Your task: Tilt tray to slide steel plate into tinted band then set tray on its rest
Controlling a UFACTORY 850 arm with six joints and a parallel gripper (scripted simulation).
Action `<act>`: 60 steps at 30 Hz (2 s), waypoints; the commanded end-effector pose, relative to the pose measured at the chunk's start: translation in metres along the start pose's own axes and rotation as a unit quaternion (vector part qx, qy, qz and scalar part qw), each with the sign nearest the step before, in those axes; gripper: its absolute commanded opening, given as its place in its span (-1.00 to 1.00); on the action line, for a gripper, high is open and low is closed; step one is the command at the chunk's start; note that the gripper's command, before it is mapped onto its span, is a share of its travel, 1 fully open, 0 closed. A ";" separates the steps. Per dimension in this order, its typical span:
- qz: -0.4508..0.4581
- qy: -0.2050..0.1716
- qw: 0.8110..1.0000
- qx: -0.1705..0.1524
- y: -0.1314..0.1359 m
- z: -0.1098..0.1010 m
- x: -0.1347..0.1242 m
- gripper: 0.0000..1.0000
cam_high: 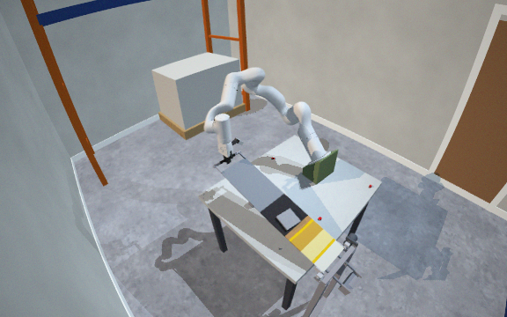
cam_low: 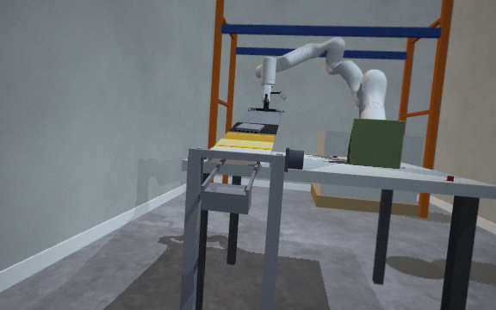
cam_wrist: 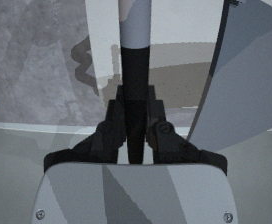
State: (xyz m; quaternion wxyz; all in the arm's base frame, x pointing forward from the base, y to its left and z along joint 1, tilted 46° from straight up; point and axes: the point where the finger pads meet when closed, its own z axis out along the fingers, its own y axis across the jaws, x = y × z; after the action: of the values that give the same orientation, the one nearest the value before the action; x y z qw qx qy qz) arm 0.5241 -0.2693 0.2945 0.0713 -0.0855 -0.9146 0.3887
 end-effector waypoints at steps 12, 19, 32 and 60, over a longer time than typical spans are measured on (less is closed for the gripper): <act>0.000 -0.001 1.000 0.000 0.023 -0.079 -0.001 -1.00; 0.000 -0.001 1.000 0.000 0.002 -0.011 -0.001 -1.00; 0.000 -0.001 1.000 0.000 0.000 -0.001 -0.001 -1.00; 0.000 -0.001 1.000 0.000 0.000 -0.001 -0.001 -1.00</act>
State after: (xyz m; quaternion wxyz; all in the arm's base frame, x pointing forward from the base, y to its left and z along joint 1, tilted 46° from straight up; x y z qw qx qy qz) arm 0.5243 -0.2673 0.2956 0.0711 -0.0852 -0.9148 0.3884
